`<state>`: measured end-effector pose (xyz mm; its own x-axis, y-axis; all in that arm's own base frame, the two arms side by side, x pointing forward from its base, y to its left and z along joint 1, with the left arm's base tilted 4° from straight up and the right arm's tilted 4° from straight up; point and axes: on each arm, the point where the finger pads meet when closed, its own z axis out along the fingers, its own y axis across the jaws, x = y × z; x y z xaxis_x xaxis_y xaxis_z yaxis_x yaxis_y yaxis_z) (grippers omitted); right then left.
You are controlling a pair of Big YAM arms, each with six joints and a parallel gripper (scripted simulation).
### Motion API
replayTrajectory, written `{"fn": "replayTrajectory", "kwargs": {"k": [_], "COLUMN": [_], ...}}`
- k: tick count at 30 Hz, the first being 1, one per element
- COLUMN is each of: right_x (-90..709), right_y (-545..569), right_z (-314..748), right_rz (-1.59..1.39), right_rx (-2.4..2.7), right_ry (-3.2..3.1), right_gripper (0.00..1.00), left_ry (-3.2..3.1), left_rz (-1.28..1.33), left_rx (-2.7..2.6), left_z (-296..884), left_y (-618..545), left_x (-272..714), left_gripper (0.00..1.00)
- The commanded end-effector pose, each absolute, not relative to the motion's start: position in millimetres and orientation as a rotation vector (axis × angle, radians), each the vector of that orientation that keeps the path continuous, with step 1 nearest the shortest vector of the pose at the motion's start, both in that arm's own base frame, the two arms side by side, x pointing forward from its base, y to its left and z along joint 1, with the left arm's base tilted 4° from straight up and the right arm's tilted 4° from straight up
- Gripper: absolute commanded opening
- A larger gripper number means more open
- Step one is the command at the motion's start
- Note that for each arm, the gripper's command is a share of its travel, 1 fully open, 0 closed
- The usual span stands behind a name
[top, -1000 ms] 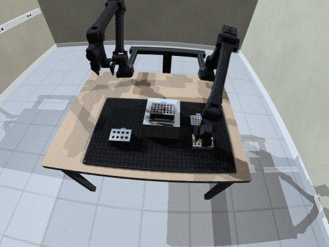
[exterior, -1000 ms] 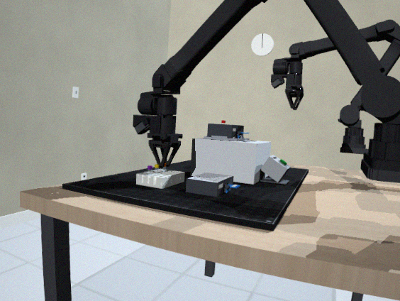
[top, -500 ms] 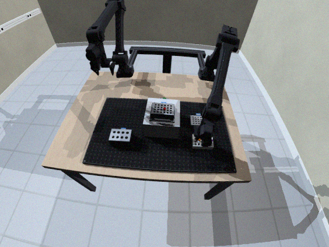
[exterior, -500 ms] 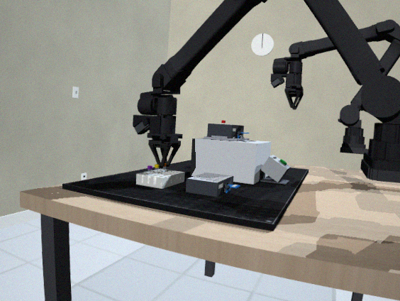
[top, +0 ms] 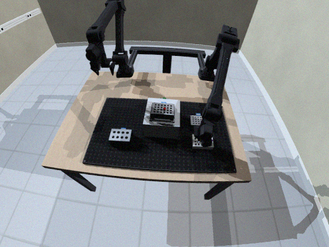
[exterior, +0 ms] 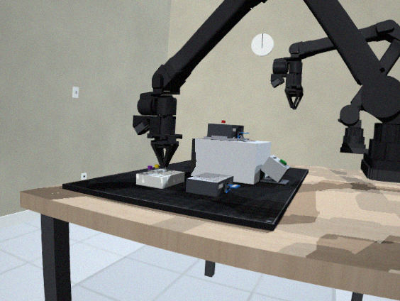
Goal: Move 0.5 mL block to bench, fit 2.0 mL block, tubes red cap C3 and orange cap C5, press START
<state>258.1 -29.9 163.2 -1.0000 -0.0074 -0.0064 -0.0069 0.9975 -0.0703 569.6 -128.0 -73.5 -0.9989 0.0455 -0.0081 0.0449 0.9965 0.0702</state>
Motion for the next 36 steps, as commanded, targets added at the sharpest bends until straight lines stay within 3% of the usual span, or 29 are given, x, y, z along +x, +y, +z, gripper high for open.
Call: {"fn": "replayTrajectory", "kwargs": {"k": [1,36], "right_x": [263,283], "right_y": [-34,-36], "right_z": [165,188], "right_rz": [-0.113,-0.117], "right_rx": [0.008,0.011], "right_ry": [3.118,3.061], "right_gripper": [1.0,1.0], "left_ry": [3.115,3.088], "left_rz": [0.101,0.091], "left_rx": [0.064,0.063], "left_z": [-80,-51], "left_y": [-126,-127], "left_x": [585,589], "left_gripper": [0.09,0.09]}}
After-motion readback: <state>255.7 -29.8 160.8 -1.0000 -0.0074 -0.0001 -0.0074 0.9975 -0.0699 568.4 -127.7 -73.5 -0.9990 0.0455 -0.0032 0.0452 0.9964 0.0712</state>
